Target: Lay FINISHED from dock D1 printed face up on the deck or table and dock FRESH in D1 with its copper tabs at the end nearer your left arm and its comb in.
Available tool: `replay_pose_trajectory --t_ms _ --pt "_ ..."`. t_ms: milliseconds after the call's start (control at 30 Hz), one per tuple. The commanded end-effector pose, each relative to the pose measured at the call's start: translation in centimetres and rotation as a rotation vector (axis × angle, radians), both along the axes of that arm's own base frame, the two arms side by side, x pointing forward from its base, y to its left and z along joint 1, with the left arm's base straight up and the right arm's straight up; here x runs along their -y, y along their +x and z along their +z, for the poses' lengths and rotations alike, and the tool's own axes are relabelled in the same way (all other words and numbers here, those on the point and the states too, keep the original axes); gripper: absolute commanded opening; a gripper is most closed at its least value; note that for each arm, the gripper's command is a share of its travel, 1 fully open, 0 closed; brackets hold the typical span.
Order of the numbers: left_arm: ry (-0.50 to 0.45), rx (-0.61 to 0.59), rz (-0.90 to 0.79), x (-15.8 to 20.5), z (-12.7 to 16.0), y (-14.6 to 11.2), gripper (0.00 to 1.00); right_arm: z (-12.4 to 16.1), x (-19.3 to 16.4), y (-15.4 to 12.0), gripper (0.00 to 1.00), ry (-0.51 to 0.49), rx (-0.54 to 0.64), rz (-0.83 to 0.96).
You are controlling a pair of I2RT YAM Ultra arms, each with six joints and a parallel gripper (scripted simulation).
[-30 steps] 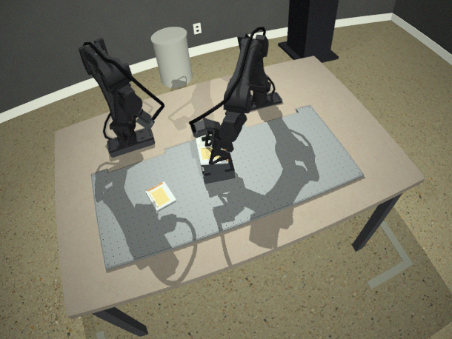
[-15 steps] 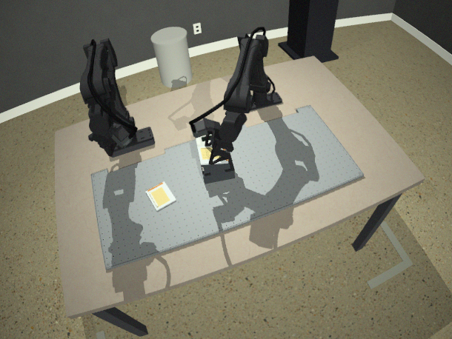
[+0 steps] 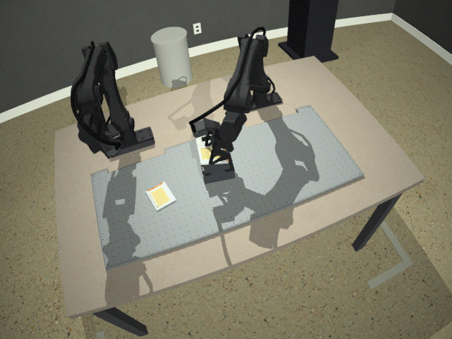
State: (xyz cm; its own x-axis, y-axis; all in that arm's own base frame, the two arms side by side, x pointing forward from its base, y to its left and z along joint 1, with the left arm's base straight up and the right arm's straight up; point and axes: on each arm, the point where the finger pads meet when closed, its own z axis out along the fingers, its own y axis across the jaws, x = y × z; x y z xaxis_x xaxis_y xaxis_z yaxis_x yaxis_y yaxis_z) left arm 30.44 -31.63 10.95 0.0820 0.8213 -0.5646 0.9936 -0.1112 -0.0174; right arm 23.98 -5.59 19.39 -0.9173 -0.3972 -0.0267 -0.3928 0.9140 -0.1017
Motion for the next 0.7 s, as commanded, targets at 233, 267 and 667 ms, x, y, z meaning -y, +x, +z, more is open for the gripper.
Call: replay_pose_trajectory --t_ms 233,267,667 --pt "-0.044 0.038 -0.008 0.58 1.45 0.39 0.0 0.51 -0.31 0.03 0.0 0.131 -0.041 -0.37" --pt "-0.044 0.038 -0.008 0.58 1.45 0.39 0.0 0.51 -0.31 0.03 0.0 0.131 -0.041 -0.37" --pt "-0.01 0.039 -0.009 0.59 1.57 0.35 0.0 0.51 -0.31 0.03 1.0 0.131 -0.041 -0.37"
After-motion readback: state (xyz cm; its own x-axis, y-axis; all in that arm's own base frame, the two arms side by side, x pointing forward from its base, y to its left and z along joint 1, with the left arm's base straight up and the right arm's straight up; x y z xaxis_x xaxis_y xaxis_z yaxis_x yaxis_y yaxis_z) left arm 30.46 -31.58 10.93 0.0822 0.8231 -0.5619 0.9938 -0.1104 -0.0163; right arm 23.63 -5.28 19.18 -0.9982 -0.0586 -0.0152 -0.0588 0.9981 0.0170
